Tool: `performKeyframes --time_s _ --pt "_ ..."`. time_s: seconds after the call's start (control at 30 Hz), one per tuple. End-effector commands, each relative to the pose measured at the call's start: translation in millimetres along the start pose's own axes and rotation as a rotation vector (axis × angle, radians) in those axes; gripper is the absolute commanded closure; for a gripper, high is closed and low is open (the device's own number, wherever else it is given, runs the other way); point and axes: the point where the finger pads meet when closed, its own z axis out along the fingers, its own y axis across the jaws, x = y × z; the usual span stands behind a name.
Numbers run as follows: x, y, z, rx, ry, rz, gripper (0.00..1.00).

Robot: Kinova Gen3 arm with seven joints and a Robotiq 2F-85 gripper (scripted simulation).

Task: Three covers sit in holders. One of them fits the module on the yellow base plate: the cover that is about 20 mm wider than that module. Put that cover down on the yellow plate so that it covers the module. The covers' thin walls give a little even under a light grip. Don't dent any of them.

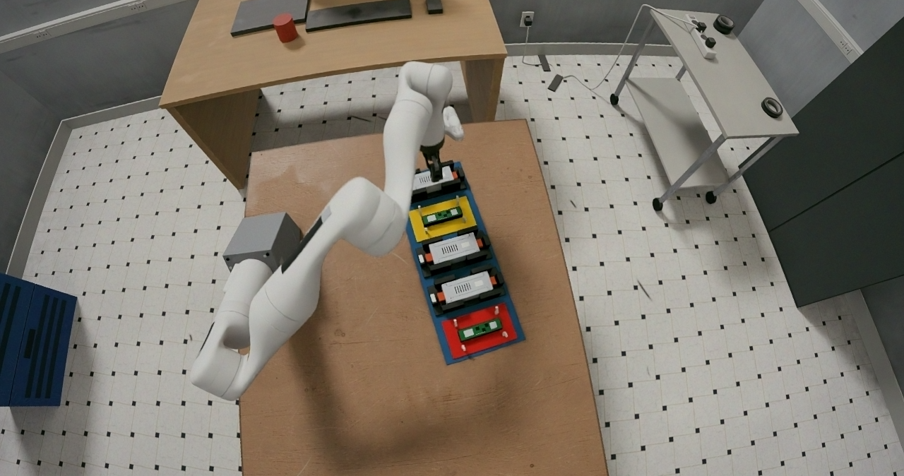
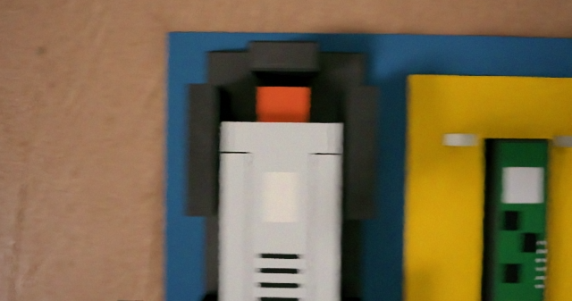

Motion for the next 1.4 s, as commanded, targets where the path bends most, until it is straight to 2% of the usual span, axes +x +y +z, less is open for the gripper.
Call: performKeyframes --time_s 0.0,0.73,1.37 --pt "1.5 -18.0 -1.1 -0.003 -0.002 0.000 0.00" --pt "1.9 -21.4 -1.1 -0.003 -0.002 0.000 0.00" --pt "1.9 -13.3 -1.3 -0.003 -0.002 0.000 0.00"
